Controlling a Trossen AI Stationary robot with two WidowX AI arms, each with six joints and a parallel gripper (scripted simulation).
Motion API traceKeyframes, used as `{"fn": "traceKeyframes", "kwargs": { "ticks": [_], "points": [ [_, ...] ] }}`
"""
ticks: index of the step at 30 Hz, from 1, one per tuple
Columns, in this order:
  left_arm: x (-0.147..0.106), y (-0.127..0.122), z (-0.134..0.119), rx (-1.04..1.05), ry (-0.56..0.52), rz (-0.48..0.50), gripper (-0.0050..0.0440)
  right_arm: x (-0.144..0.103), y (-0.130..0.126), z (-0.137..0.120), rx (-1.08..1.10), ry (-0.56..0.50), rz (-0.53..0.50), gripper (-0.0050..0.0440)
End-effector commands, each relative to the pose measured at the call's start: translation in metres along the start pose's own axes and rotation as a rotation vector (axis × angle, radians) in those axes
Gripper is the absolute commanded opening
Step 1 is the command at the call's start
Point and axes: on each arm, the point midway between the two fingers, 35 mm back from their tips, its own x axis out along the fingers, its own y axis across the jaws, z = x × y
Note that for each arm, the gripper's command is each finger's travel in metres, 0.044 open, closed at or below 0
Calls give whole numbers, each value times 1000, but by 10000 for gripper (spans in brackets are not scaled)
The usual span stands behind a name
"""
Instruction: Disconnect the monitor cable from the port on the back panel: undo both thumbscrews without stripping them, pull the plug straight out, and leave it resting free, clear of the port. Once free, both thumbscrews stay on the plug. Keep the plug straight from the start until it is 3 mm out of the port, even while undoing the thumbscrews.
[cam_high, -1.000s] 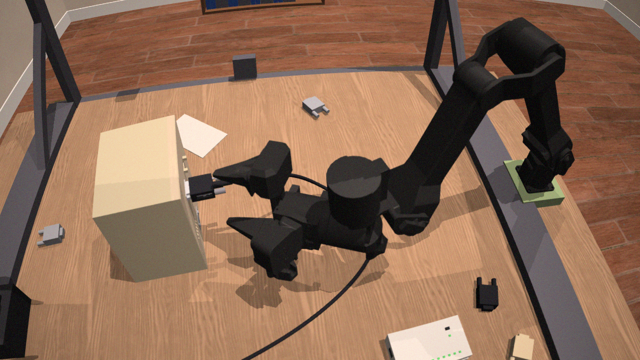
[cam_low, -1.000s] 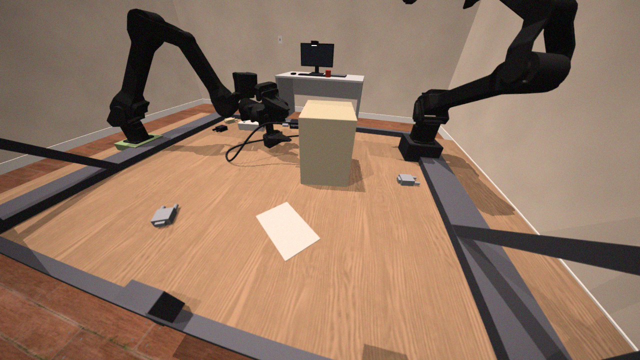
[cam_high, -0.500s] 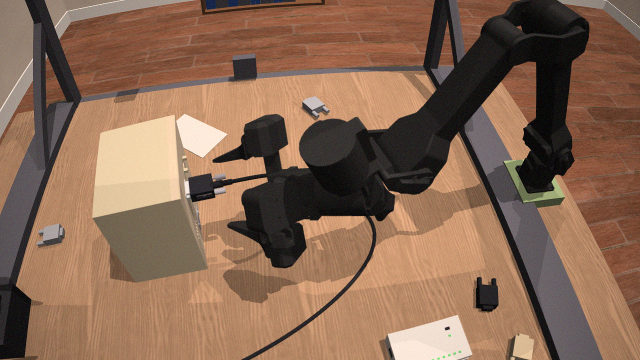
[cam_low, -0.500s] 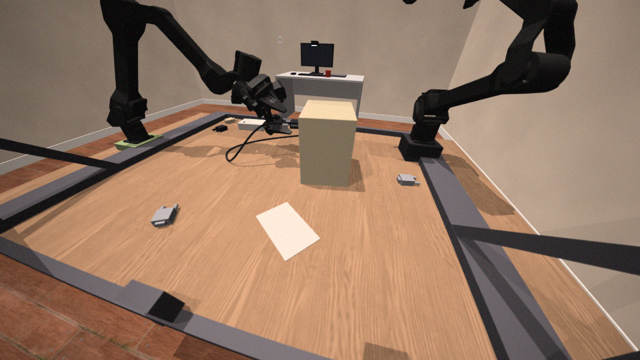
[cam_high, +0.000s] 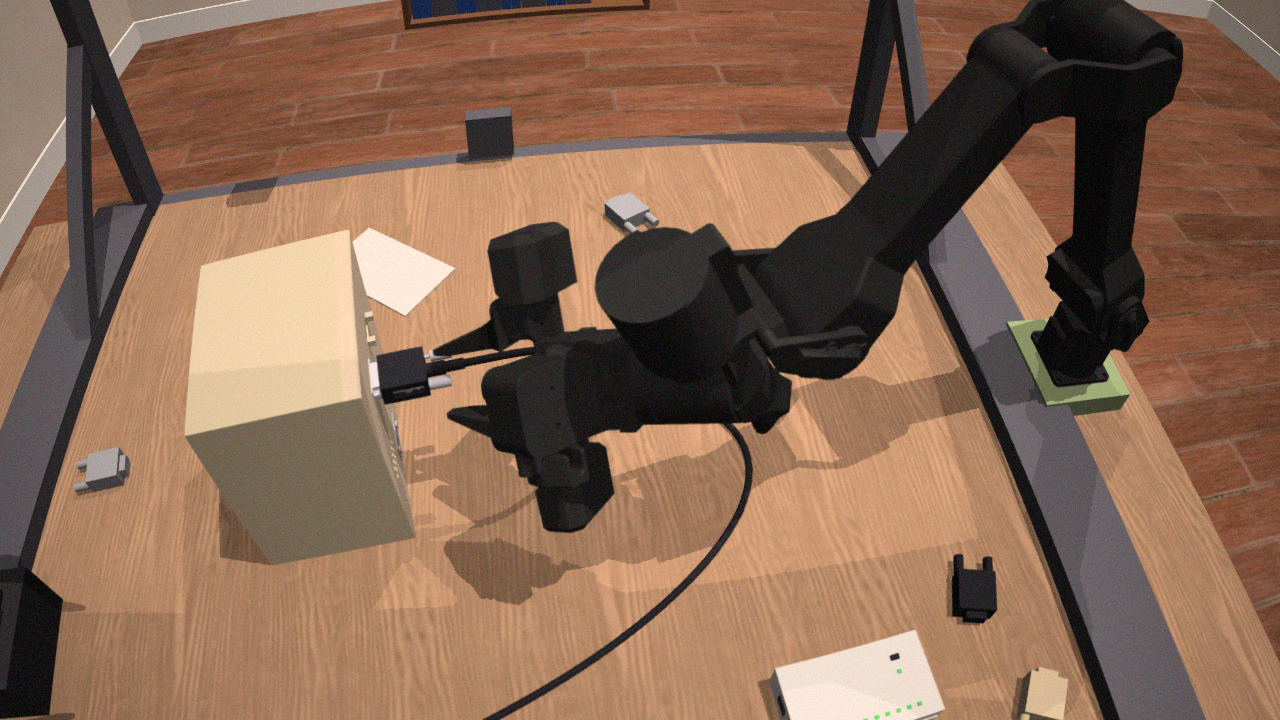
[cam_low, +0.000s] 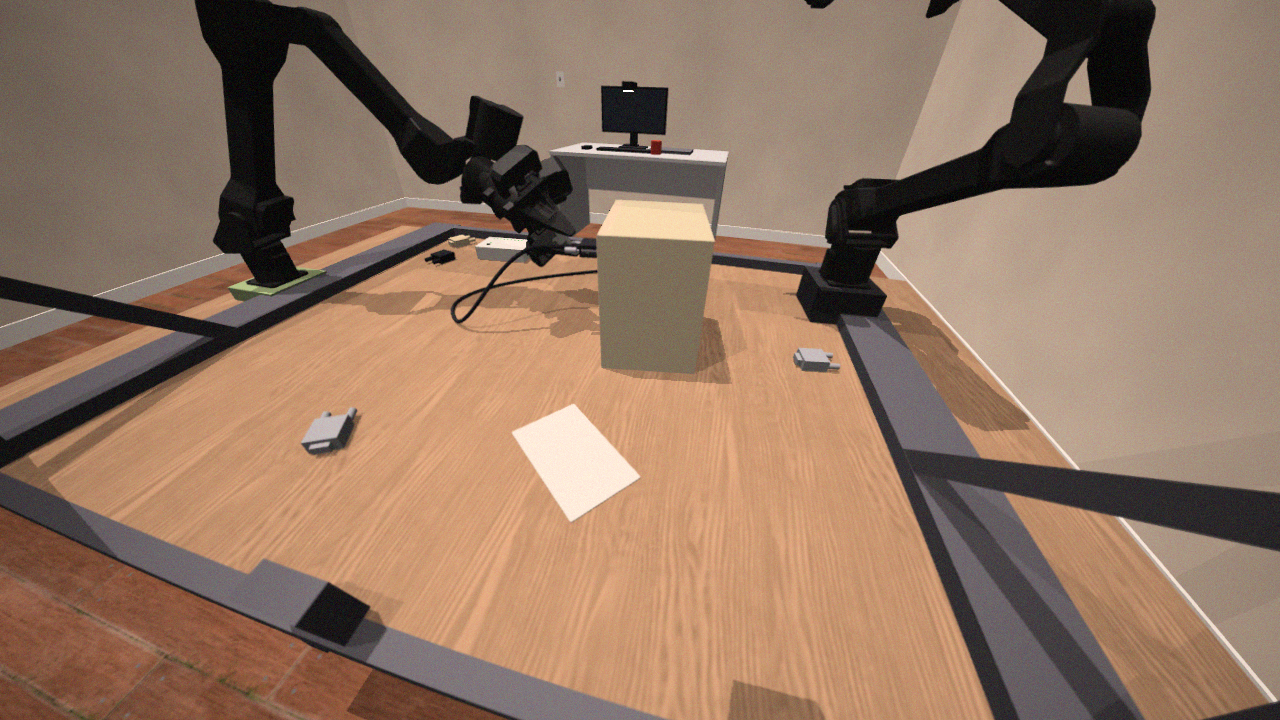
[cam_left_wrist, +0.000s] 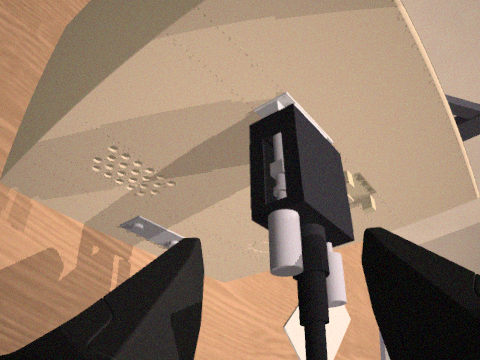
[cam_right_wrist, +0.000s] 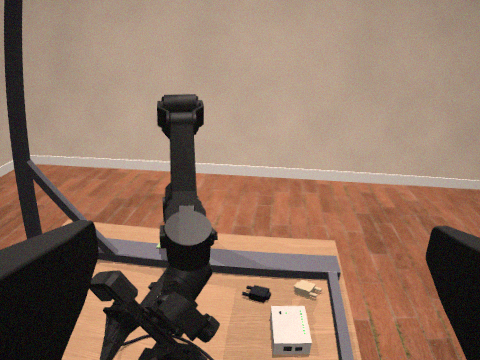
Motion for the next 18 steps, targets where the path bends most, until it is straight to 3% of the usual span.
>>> {"fn": "traceKeyframes", "kwargs": {
  "ticks": [1,3,5,8,18],
  "points": [
    [-3,-11,8,20,-18,-16,104,0,1,3,-5,-1,2,440],
    [-3,-11,8,20,-18,-16,56,0,1,3,-5,-1,2,440],
    [-3,-11,8,20,-18,-16,56,0,1,3,-5,-1,2,440],
    [-3,-11,8,20,-18,-16,0,0,1,3,-5,-1,2,440],
    [-3,-10,7,-22,-16,-46,0,0,1,3,-5,-1,2,440]
  ]
}}
